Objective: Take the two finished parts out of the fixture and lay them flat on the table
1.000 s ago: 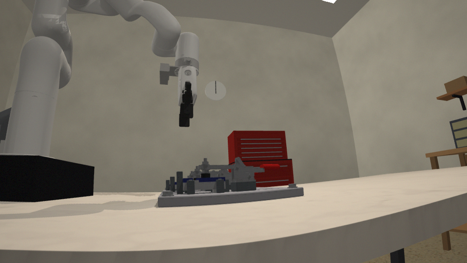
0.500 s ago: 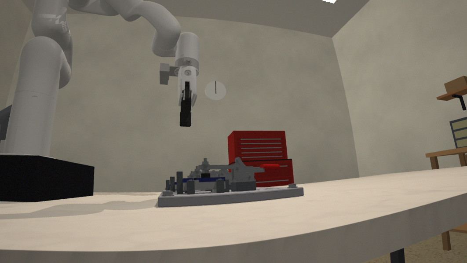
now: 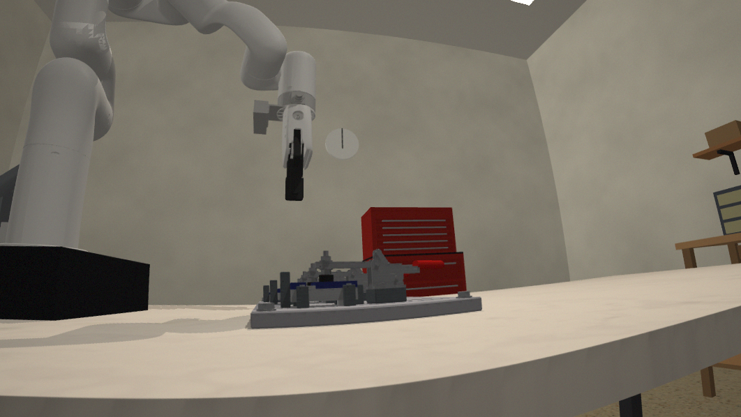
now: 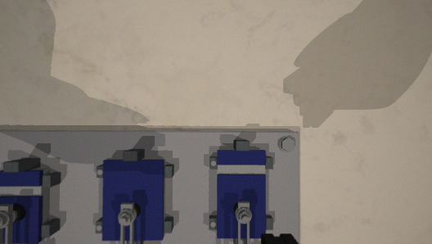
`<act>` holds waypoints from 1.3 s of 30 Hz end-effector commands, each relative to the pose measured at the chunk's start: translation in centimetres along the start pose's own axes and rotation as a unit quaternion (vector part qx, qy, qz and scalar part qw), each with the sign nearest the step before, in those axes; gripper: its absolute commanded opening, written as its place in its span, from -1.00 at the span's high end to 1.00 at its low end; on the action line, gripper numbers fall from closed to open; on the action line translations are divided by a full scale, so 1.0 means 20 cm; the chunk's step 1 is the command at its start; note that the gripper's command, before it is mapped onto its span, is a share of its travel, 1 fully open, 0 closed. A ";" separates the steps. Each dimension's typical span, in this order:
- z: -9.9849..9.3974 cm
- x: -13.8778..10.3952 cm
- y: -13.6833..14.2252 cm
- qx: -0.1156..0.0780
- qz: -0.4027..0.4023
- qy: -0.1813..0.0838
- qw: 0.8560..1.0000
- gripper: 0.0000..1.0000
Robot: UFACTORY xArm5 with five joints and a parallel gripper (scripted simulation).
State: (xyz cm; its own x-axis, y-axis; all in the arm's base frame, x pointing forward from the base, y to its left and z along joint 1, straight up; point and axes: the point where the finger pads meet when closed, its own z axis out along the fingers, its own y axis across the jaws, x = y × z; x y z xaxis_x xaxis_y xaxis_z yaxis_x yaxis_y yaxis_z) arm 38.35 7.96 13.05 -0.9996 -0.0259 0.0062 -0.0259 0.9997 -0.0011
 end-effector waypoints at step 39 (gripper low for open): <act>-0.01 -0.01 0.00 0.000 0.000 -0.002 1.000 -1.00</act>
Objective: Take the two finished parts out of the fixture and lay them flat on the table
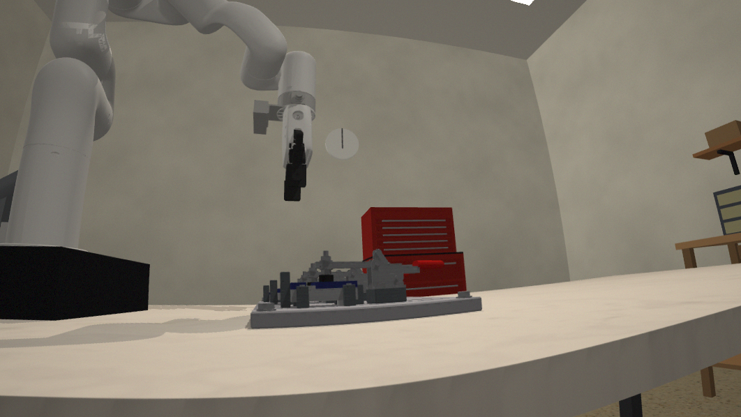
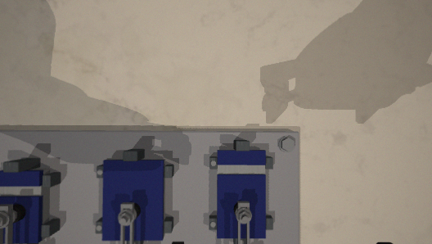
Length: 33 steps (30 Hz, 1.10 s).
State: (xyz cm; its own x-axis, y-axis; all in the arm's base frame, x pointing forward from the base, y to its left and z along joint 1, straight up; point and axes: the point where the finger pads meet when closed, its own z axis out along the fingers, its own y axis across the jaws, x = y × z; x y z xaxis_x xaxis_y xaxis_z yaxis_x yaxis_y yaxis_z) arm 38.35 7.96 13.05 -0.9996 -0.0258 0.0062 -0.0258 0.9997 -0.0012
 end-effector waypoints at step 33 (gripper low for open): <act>-0.01 -0.01 0.00 0.000 0.000 -0.002 1.000 0.03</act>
